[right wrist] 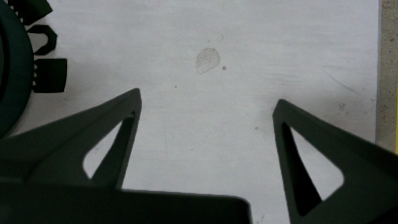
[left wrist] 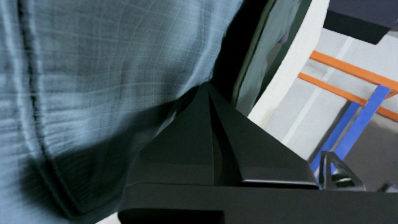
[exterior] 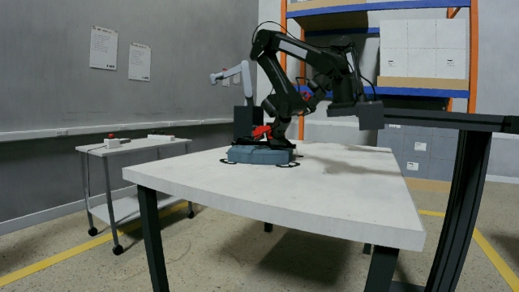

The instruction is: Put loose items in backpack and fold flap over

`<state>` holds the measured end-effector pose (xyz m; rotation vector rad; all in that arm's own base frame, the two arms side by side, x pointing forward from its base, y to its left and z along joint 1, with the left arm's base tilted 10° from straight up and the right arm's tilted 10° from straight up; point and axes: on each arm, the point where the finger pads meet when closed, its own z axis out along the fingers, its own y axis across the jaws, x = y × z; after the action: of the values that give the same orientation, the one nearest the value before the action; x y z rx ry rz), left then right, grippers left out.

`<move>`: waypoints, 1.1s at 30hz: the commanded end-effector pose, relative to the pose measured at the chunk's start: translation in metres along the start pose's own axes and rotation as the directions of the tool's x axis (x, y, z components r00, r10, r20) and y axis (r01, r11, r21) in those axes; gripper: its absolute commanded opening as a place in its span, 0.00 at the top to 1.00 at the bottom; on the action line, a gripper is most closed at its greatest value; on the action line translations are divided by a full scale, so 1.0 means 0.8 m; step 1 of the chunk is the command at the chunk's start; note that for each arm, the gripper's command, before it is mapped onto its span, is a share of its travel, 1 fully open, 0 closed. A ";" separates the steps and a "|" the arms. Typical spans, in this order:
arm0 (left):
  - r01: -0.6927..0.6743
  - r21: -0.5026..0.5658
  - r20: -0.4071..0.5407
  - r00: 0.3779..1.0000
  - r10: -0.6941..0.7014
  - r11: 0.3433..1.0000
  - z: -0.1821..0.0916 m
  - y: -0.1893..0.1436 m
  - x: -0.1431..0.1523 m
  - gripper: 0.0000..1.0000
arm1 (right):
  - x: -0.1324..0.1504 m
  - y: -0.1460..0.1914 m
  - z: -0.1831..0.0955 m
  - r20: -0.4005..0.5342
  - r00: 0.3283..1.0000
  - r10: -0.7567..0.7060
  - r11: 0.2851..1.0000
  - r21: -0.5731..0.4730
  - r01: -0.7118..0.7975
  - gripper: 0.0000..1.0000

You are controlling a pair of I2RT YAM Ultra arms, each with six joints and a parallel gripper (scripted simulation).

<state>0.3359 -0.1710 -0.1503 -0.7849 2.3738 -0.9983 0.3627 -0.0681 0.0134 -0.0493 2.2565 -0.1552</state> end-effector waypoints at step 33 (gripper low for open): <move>-0.013 0.026 0.012 1.000 0.013 1.000 -0.009 -0.047 0.001 1.00 | -0.009 0.005 -0.003 0.026 1.000 -0.004 1.000 -0.006 0.005 0.10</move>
<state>0.3313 -0.1742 -0.1330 -0.7965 2.3809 -0.9812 0.3627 -0.0681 0.0134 -0.0493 2.2565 -0.1552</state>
